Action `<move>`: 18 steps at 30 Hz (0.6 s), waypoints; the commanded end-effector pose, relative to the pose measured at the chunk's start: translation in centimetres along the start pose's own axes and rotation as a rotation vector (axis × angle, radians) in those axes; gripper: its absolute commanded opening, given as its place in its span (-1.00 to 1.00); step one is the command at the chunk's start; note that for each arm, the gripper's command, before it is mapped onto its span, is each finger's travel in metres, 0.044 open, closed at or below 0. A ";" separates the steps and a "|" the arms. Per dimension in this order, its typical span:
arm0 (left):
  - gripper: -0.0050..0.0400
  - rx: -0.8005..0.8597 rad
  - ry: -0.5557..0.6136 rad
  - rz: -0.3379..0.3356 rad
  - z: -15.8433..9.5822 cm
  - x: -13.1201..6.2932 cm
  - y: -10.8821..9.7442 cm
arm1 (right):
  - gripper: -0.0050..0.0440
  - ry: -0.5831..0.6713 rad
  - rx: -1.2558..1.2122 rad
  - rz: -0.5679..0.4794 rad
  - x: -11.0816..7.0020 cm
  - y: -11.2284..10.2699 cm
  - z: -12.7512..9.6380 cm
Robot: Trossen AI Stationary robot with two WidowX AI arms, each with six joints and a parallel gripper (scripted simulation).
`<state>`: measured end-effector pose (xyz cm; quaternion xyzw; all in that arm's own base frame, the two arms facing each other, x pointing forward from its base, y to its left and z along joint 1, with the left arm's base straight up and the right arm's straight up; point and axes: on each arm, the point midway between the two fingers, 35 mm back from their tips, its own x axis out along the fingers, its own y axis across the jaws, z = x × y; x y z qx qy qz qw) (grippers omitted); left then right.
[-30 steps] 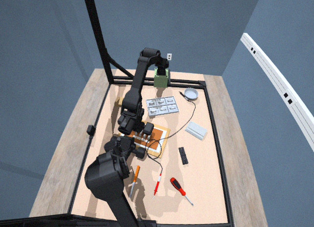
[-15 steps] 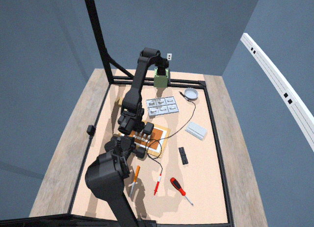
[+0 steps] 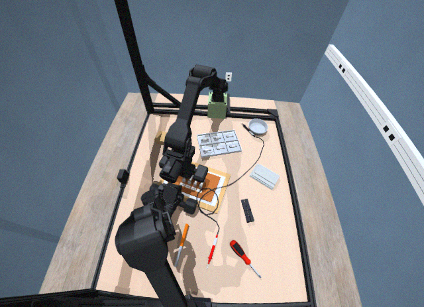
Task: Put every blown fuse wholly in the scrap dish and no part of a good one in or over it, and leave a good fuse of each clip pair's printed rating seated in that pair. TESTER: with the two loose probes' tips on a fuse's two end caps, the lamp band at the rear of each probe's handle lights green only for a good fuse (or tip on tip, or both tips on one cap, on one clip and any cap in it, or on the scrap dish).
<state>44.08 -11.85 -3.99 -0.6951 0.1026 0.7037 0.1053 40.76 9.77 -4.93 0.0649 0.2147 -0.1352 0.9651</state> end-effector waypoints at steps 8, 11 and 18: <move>-1.00 0.004 0.076 0.005 -0.2 -3.5 0.2 | -1.00 0.076 -0.051 -0.043 -0.3 -2.0 -3.0; -1.00 0.004 0.095 0.005 0.0 -3.5 0.2 | -1.00 0.076 -0.052 -0.042 -0.4 -1.9 -3.0; -1.00 0.004 0.135 0.005 0.3 -3.6 0.3 | -1.00 0.077 -0.053 -0.036 -0.7 -1.6 -3.2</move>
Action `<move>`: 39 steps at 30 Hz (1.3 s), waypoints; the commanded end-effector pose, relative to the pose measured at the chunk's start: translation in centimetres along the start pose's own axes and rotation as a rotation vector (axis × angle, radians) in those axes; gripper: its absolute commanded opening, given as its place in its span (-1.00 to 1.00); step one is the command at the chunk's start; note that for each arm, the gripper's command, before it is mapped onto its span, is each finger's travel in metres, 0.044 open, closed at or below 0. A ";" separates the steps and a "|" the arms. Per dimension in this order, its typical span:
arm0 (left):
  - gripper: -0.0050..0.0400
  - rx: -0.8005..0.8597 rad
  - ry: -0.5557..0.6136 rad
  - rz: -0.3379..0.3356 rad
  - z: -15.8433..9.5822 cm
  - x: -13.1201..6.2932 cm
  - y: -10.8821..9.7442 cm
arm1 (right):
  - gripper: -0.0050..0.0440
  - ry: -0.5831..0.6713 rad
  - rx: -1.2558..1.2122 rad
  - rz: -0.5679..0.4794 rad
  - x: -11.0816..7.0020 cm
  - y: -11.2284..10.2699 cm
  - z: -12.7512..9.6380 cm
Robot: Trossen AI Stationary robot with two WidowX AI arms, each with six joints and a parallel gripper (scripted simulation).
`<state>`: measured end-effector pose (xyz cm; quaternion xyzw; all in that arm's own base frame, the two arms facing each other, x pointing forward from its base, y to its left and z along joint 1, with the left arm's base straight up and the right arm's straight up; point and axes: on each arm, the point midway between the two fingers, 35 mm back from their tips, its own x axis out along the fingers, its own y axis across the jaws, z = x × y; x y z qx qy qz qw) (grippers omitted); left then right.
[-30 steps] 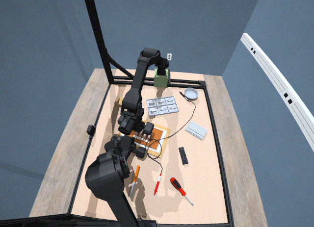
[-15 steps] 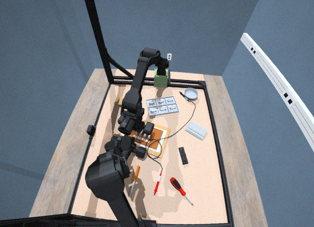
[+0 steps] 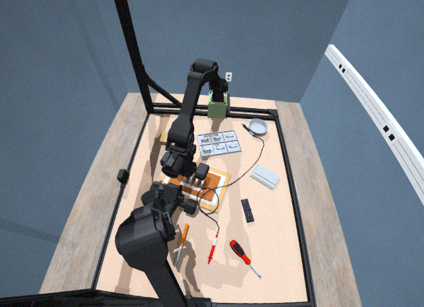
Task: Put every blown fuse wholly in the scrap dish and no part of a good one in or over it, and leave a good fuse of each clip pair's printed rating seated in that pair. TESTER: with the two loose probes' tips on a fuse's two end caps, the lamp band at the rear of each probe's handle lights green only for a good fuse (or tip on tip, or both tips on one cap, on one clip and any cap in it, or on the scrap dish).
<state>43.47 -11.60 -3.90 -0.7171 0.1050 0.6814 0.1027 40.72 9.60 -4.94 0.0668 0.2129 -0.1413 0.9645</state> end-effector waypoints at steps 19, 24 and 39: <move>-1.00 0.002 0.177 0.008 -0.5 -3.5 0.3 | -1.00 0.082 -0.061 -0.022 -1.5 -1.1 -3.6; -1.00 0.002 0.185 0.004 -0.6 -3.0 0.1 | -1.00 0.082 -0.061 -0.022 -1.5 -0.9 -3.7; -1.00 0.002 0.211 0.003 -1.2 -8.0 0.2 | -1.00 0.082 -0.061 -0.022 -1.6 -0.7 -3.7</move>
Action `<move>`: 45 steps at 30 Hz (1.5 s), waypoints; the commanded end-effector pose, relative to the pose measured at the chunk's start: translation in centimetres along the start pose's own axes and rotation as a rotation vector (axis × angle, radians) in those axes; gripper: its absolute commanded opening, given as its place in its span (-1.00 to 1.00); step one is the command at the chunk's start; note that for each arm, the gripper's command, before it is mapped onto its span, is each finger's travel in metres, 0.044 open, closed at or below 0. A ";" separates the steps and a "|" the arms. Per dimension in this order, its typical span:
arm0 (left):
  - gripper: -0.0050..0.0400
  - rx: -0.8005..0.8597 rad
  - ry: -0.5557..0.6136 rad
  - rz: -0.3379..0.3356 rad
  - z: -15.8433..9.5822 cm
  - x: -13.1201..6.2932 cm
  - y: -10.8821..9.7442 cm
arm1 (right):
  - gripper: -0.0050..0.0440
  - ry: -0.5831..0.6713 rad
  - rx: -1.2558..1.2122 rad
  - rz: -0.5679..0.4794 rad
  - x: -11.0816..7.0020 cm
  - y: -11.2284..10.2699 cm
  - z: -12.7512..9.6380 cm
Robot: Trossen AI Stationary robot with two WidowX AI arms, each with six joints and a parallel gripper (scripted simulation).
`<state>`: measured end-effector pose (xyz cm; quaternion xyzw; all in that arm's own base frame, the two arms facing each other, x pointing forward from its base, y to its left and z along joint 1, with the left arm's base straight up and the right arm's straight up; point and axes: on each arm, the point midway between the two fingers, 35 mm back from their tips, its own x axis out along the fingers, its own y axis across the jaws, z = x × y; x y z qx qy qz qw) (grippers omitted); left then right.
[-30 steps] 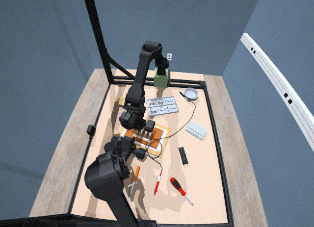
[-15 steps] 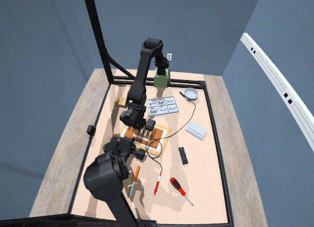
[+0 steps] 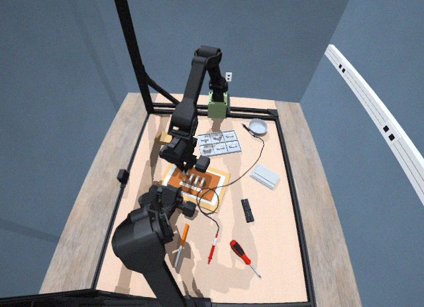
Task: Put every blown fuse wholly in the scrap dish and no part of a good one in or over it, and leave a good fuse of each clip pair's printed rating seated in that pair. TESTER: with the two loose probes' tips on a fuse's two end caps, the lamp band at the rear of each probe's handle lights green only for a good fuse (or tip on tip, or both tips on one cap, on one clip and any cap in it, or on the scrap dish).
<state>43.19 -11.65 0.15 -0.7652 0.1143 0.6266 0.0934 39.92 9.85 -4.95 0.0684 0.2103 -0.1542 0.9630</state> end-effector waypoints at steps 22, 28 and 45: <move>-1.00 0.001 0.037 -0.001 -1.5 -2.8 0.0 | -1.00 0.068 -0.058 0.012 -1.4 -0.1 -1.1; -1.00 0.001 0.037 -0.001 -1.5 -2.8 0.0 | -1.00 0.067 -0.059 0.007 -1.7 -0.1 -0.1; -1.00 0.001 0.037 -0.001 -1.5 -2.8 0.0 | -1.00 0.061 -0.055 0.007 -2.3 0.1 2.5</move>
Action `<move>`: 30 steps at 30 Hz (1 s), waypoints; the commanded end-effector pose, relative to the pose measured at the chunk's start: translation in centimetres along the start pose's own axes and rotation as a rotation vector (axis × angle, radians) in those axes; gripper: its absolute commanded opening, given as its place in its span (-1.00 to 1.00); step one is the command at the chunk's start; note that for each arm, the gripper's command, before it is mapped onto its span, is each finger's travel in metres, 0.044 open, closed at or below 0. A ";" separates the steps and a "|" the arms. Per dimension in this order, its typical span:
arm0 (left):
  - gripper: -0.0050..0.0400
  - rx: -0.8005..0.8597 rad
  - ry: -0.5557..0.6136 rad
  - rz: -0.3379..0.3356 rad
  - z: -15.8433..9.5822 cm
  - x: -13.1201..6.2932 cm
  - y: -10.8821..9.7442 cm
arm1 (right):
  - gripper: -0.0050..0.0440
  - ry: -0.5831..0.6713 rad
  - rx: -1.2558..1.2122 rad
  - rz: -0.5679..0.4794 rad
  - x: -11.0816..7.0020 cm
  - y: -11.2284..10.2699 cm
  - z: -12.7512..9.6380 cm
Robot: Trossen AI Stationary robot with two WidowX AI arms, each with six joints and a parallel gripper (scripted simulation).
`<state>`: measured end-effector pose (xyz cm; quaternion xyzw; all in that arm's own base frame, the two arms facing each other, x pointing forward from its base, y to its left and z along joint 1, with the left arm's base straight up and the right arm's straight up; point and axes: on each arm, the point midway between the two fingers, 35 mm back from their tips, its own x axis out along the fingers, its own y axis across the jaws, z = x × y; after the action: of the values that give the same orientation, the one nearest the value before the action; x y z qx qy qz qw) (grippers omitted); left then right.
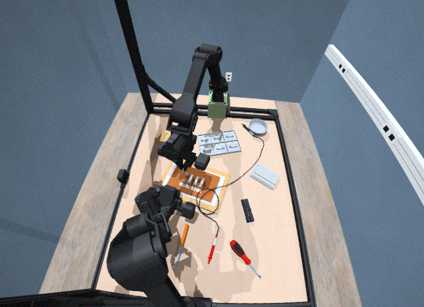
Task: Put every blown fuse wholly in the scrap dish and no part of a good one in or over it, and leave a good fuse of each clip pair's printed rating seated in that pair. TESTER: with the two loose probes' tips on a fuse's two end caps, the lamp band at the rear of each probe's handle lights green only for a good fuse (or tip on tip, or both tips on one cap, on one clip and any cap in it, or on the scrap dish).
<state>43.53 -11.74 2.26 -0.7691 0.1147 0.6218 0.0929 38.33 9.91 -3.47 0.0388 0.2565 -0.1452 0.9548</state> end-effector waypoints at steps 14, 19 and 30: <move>-1.00 0.001 0.025 -0.001 -0.7 -0.8 0.0 | -1.00 -0.029 0.023 0.013 -0.7 0.5 2.6; -1.00 0.001 0.025 -0.001 -0.7 -0.8 0.0 | -1.00 -0.017 0.014 0.008 -0.6 0.3 2.0; -1.00 0.001 0.025 -0.001 -0.7 -0.8 0.0 | -1.00 -0.017 0.014 0.008 -0.6 0.3 2.0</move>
<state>43.53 -11.74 2.26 -0.7691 0.1147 0.6218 0.0929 38.37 9.83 -2.43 0.0372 0.2587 -0.1459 0.9542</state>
